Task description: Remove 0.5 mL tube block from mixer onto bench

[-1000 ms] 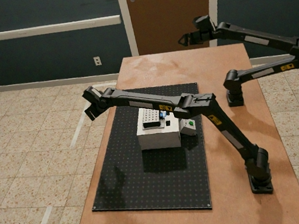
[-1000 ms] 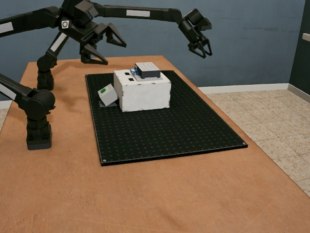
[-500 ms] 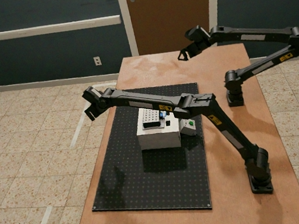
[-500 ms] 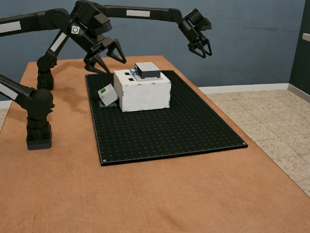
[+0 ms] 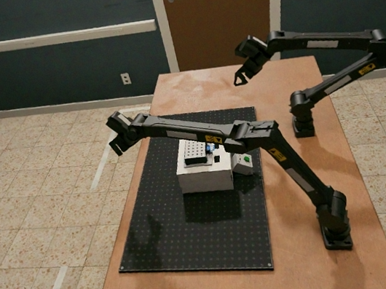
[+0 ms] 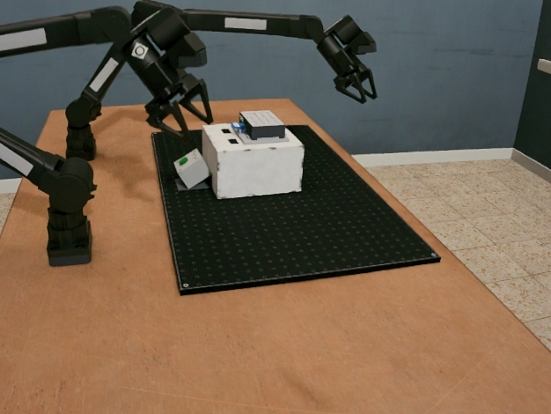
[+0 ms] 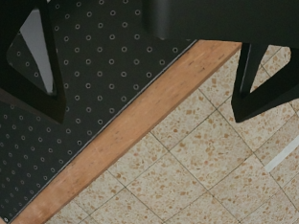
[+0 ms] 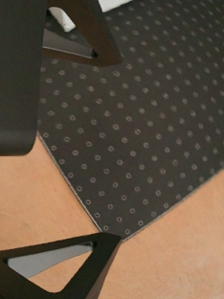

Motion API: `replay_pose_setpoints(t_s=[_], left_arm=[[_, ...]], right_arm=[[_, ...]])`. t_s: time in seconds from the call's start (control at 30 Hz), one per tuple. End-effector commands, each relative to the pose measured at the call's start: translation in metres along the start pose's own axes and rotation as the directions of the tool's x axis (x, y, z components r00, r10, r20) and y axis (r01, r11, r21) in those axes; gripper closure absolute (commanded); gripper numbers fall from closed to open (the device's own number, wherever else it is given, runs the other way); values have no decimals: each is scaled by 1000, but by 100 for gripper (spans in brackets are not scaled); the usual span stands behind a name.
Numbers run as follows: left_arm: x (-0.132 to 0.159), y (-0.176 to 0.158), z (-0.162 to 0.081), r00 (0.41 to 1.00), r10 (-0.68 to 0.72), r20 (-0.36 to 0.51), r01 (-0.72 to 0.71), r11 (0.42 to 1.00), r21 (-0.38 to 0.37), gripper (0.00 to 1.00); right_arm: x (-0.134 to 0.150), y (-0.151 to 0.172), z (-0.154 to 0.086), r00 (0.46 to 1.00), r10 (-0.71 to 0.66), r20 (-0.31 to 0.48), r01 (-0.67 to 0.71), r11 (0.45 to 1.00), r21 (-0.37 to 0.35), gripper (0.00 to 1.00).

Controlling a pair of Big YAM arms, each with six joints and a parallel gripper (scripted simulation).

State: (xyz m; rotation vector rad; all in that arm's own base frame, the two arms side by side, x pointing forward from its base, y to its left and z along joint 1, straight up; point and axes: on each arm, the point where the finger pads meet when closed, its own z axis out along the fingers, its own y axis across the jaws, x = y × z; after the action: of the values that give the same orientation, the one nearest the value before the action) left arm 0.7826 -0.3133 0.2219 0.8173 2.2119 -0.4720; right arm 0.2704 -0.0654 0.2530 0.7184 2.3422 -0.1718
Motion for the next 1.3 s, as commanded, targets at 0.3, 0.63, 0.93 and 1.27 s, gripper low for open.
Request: replay_pose_setpoints(t_s=[0.3,0.63,0.93,1.27], left_arm=[[-13,-8,0,999,15,29,-15,1000,1,0],[-13,-7,-1,999,15,32,-15,1000,-1,0],[-13,-6,-1,999,14,31,-14,1000,-1,0],[-12,-6,-1,999,13,30,-13,1000,-1,0]], right_arm=[[-29,11,-29,983,-156,-99,152,987,-41,0],[-20,18,-39,942,-258,-215,247,966,-78,0],[-21,20,-37,869,-366,-334,335,931,-147,0],[-20,19,-38,786,-456,-417,405,890,-209,0]])
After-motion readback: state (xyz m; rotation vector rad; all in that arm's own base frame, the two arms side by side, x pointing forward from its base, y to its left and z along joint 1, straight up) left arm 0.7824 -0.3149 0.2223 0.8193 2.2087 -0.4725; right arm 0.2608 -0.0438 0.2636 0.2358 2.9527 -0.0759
